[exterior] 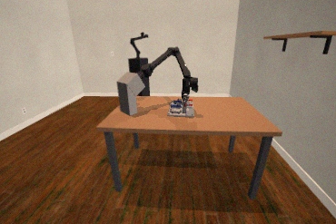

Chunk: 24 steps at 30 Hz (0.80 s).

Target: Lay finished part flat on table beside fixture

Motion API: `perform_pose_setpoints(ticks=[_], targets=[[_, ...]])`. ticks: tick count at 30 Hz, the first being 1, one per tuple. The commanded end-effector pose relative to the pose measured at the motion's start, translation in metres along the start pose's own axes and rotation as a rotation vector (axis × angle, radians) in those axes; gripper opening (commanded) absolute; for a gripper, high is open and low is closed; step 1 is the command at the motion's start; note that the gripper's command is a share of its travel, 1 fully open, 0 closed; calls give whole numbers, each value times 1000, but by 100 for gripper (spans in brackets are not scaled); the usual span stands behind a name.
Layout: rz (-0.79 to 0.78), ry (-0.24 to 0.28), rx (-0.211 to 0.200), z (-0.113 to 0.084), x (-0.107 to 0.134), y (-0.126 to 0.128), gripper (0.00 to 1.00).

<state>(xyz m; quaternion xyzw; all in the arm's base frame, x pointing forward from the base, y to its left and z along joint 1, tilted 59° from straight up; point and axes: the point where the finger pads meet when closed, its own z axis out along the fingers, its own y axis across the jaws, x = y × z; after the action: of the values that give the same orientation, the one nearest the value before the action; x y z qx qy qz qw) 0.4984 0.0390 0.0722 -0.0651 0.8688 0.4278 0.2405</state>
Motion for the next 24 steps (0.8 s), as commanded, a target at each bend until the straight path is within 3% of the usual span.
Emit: perform_pose_setpoints(ticks=[1, 2, 14, 24], targets=[[-29, -6, 0, 4, -12, 3, 92], [-18, -15, 6, -2, -13, 0, 92], [-13, 1, -2, 12, -6, 3, 92], [-13, -11, 5, 5, -7, 1, 92]])
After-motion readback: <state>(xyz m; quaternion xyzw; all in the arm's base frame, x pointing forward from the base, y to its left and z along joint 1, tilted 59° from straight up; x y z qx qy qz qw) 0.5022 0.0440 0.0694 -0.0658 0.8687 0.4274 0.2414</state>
